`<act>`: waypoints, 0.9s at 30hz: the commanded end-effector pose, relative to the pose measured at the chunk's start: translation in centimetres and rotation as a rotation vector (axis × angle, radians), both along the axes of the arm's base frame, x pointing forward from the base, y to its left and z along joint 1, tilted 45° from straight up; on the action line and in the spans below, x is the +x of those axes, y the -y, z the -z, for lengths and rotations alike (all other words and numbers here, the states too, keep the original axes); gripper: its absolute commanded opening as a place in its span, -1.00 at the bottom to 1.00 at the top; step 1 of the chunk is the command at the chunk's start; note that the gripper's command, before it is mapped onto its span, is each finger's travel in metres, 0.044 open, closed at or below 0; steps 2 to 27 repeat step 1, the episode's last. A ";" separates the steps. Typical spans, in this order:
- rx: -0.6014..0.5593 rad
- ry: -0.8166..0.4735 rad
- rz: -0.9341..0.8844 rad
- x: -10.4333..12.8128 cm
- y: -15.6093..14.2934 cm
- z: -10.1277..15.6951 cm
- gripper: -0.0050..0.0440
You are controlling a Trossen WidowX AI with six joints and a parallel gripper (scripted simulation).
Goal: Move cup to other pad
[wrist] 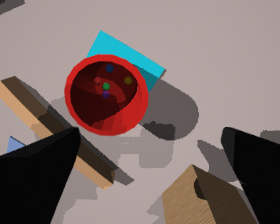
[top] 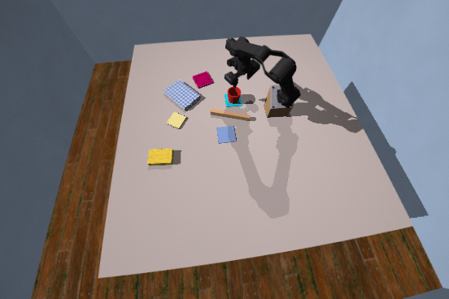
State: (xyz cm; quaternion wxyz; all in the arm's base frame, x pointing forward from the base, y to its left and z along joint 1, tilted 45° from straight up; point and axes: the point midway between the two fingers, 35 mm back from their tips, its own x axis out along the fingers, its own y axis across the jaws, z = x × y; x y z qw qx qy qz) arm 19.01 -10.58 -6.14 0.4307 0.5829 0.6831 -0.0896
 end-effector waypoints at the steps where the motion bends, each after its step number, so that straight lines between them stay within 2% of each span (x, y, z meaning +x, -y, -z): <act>1: -0.027 0.024 -0.002 0.1 1.4 -1.3 1.00; 27: -0.027 0.024 -0.002 0.1 1.4 -1.3 1.00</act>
